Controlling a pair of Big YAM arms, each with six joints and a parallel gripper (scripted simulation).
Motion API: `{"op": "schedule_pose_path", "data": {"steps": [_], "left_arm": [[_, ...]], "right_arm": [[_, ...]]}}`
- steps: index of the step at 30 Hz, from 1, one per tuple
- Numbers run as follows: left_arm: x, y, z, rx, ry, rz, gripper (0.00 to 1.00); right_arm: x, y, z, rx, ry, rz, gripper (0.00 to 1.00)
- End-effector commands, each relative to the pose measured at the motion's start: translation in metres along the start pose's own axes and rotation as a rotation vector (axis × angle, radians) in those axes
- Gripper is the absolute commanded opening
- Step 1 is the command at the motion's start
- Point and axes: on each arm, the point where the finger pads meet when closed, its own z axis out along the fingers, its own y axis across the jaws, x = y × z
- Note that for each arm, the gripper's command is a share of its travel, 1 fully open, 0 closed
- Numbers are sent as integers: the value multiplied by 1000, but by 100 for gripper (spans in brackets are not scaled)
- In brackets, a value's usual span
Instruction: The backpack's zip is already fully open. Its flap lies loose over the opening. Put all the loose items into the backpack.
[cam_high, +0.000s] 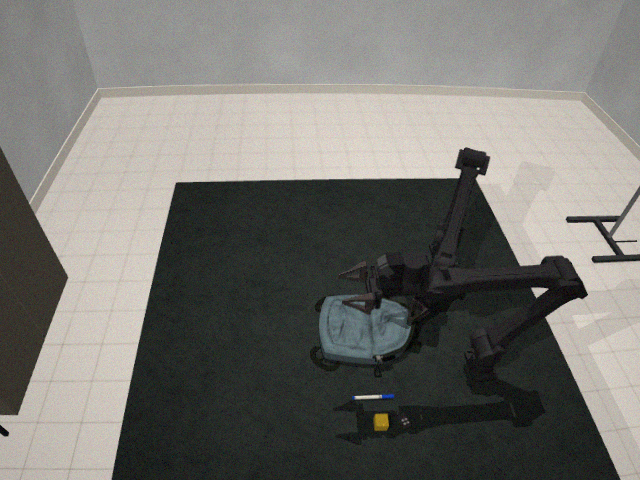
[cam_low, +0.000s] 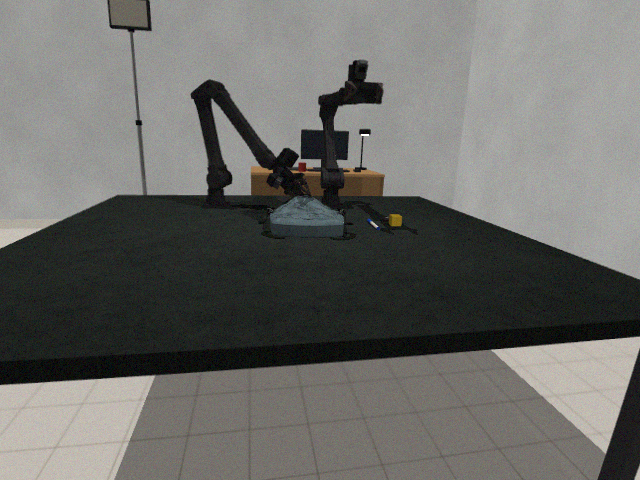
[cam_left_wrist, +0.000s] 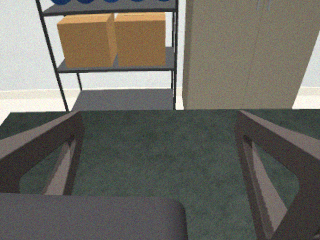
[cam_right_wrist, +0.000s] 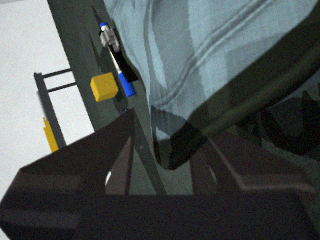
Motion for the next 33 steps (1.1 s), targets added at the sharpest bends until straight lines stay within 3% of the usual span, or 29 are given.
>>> {"op": "schedule_pose_path", "data": {"steps": [1, 33], "left_arm": [[-35, 0, -4, 0, -65, -6, 90], [-35, 0, -4, 0, -65, -6, 90]], "right_arm": [[0, 53, 3, -75, 2, 56, 32], [-13, 81, -2, 5, 52, 131, 32]]}}
